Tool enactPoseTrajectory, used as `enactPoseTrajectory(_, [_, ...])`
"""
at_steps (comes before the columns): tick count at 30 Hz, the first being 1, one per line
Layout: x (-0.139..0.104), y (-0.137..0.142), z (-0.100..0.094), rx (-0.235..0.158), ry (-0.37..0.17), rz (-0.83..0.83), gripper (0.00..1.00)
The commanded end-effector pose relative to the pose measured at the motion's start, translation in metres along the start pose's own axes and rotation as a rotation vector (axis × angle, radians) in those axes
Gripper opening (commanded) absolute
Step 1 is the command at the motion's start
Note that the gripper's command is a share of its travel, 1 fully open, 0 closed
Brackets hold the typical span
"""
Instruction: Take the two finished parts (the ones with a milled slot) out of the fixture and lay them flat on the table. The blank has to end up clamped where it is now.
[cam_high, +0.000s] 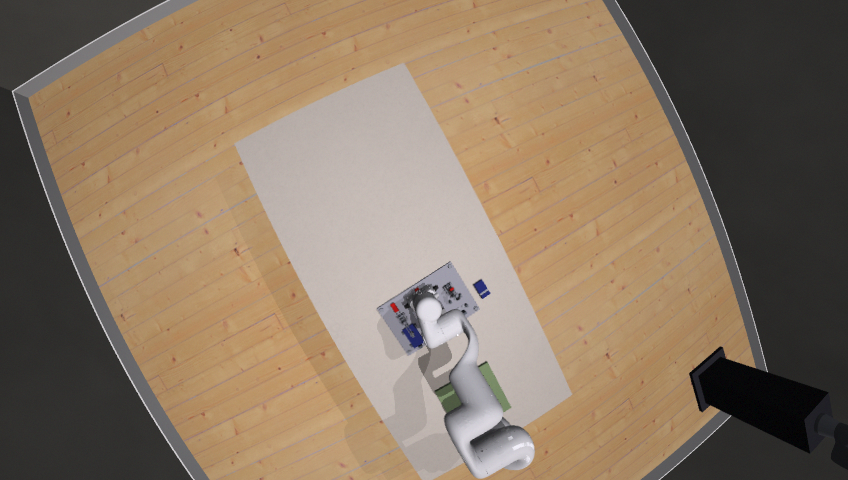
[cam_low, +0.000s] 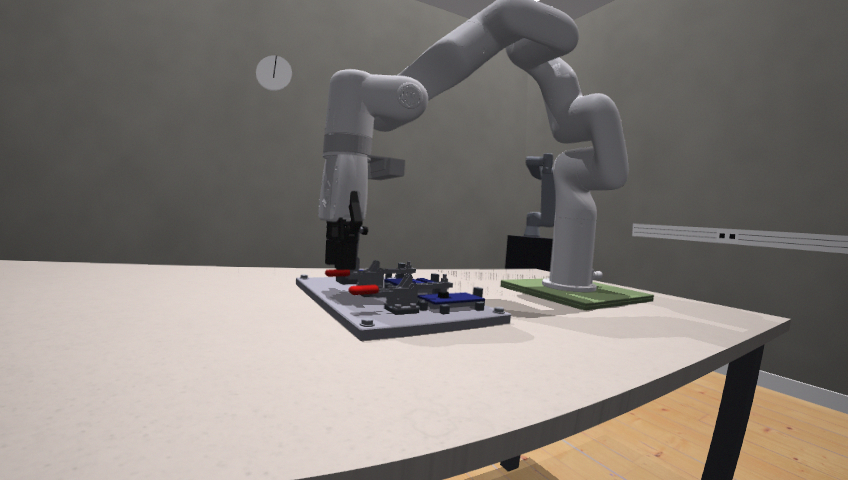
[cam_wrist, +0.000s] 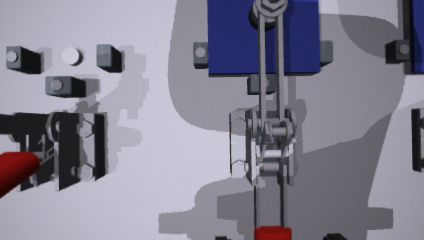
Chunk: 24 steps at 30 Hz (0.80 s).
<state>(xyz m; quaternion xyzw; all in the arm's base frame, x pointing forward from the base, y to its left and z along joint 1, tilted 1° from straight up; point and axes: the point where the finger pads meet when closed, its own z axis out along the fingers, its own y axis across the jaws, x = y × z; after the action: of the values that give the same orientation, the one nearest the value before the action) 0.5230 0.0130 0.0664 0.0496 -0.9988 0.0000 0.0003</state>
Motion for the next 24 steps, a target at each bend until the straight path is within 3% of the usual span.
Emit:
enactPoseTrajectory(1, [-0.001, 0.000, -0.002, 0.000, -0.004, 0.000, 0.48])
enactPoseTrajectory(10, [-0.002, 0.000, 0.000, 0.000, -0.004, 0.000, 0.48])
enactPoseTrajectory(24, [-0.003, 0.000, 0.021, 0.000, -0.004, 0.000, 0.48])
